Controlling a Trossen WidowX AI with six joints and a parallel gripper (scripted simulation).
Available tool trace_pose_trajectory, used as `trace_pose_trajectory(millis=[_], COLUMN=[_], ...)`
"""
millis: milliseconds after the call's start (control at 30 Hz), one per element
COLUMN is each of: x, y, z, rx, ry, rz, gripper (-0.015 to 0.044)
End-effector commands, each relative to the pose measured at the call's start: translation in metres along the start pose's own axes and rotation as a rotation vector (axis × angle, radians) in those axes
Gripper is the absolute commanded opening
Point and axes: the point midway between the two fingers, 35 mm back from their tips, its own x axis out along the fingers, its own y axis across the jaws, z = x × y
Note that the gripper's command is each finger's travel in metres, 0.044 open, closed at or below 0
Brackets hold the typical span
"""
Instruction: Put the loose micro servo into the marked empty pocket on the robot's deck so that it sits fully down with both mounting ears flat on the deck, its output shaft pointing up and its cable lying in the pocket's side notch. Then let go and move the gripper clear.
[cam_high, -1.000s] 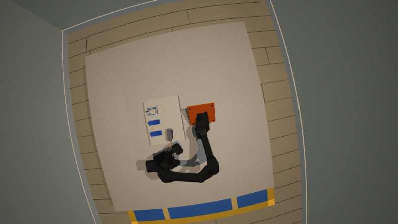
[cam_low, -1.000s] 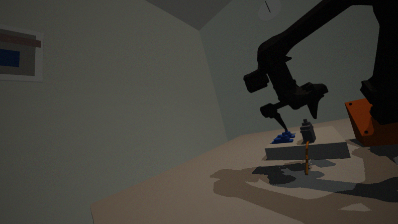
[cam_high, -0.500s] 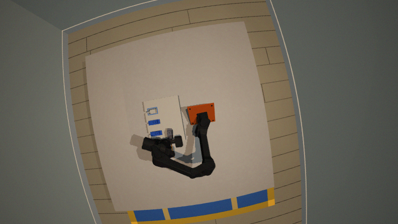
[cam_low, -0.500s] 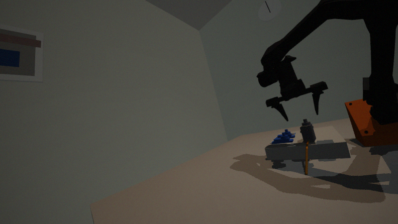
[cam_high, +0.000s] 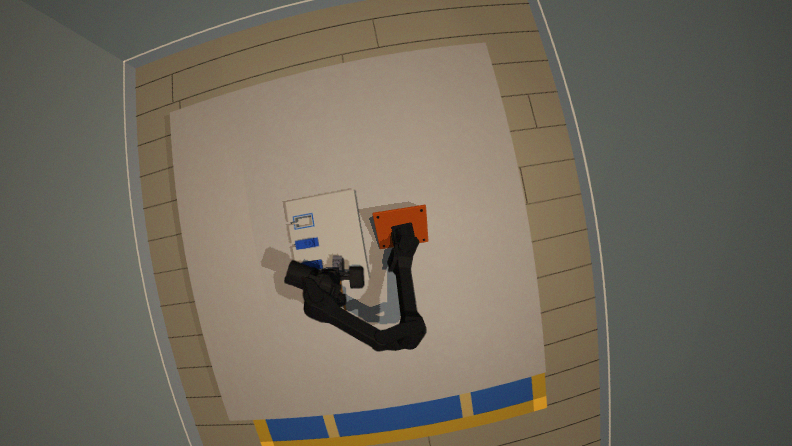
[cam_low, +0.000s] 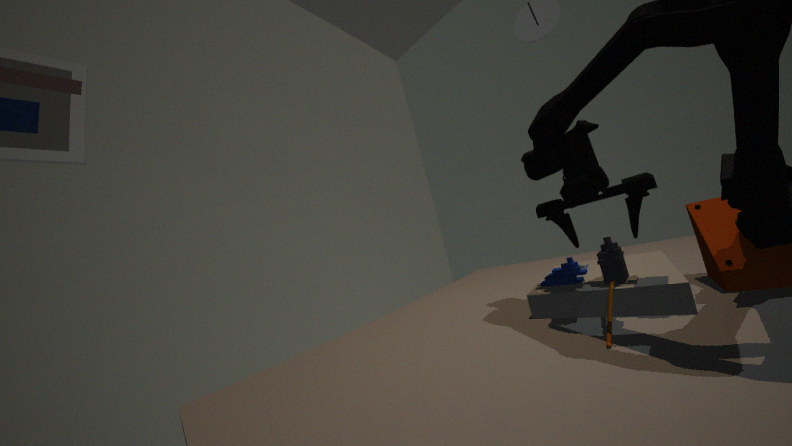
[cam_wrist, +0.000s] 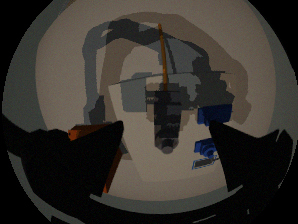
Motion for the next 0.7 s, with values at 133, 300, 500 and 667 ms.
trace_pose_trajectory(millis=[133, 300, 500, 667], x=[0.010, 0.017, 0.026, 0.026], y=[0.000, 0.000, 0.000, 0.000], z=[0.002, 0.002, 0.002, 0.002], rx=[0.001, 0.000, 0.000, 0.000], ry=[-0.003, -0.003, -0.004, -0.004], rz=[-0.005, -0.005, -0.005, -0.005], gripper=[0.0440, 0.0440, 0.0440, 0.0335])
